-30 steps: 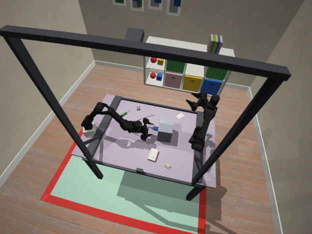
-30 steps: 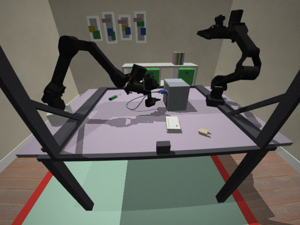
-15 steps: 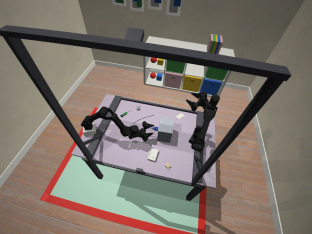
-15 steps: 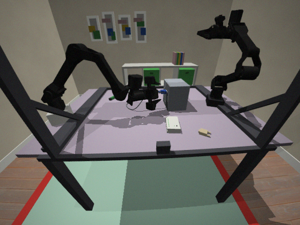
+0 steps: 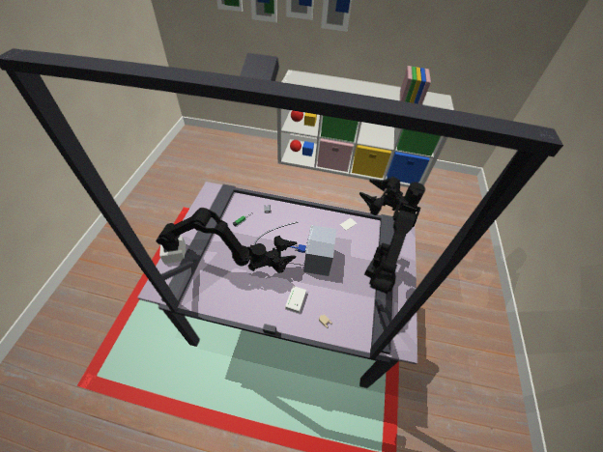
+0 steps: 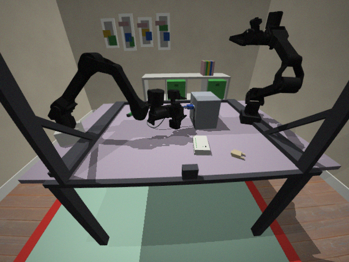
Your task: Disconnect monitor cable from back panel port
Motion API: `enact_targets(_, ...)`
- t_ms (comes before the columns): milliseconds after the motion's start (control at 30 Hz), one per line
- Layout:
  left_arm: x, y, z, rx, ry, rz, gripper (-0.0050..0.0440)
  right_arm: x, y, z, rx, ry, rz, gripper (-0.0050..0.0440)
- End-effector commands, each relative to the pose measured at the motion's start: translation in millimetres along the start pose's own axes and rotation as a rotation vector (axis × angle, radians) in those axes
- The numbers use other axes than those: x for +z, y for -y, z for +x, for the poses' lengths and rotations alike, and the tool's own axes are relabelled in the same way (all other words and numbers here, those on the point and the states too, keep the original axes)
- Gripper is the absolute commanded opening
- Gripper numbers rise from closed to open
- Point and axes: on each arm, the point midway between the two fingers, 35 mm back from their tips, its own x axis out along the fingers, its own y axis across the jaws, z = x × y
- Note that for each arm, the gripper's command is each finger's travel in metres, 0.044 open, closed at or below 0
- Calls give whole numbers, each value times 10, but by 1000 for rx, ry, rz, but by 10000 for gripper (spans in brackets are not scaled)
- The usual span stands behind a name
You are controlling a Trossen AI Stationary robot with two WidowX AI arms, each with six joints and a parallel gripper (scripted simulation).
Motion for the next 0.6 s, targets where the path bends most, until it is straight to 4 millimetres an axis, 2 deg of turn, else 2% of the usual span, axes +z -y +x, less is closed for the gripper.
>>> enact_targets(0,24,-90,4,17,1,-8,368,29,-11,-3,1,1,-6,440)
enact_targets(433,24,-90,4,17,1,-8,56,29,-11,-3,1,1,-6,440)
enact_targets(500,24,-90,4,17,1,-8,56,29,-11,-3,1,1,-6,440)
enact_targets(567,24,-90,4,17,1,-8,8,29,-11,-3,1,1,-6,440)
